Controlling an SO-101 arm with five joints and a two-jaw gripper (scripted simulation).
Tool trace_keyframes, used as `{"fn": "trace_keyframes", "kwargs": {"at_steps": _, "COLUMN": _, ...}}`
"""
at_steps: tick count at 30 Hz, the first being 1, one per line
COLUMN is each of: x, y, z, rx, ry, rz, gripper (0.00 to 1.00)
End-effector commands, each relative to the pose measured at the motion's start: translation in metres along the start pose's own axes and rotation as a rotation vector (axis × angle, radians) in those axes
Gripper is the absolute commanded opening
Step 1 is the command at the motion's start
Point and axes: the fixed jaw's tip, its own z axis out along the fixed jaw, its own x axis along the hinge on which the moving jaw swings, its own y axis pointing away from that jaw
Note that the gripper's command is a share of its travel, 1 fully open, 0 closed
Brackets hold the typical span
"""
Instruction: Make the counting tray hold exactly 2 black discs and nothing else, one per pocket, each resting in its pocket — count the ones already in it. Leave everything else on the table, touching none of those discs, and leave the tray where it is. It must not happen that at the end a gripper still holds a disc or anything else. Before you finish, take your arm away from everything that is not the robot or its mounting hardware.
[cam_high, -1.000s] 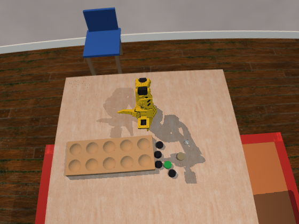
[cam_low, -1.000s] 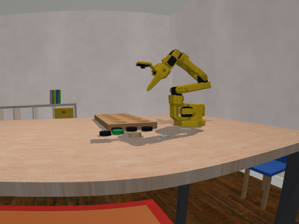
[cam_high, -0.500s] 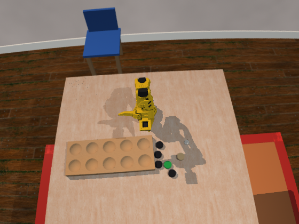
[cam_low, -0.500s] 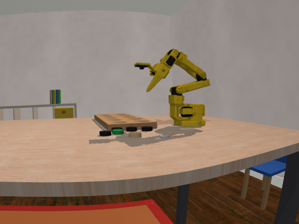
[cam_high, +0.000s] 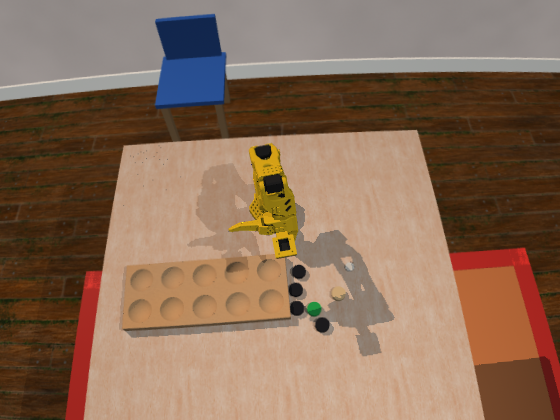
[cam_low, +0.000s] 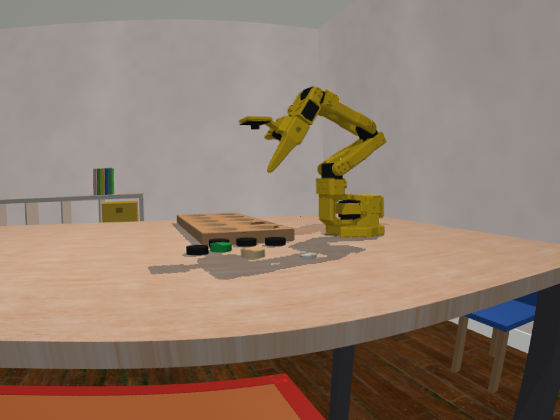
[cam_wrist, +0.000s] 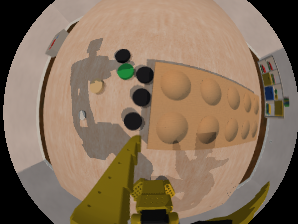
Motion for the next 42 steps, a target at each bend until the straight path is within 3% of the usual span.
{"fn": "trace_keyframes", "kwargs": {"at_steps": 1, "x": -0.018, "y": 0.008, "z": -0.002, "rx": -0.027, "ry": -0.045, "rz": -0.031, "gripper": 1.0}}
{"fn": "trace_keyframes", "kwargs": {"at_steps": 12, "x": -0.032, "y": 0.036, "z": 0.019, "rx": -0.092, "ry": 0.017, "rz": -0.143, "gripper": 1.0}}
{"fn": "trace_keyframes", "kwargs": {"at_steps": 25, "x": -0.036, "y": 0.059, "z": 0.036, "rx": -0.133, "ry": 0.059, "rz": -0.223, "gripper": 1.0}}
{"fn": "trace_keyframes", "kwargs": {"at_steps": 42, "x": -0.036, "y": 0.067, "z": 0.042, "rx": -0.146, "ry": 0.072, "rz": -0.248, "gripper": 1.0}}
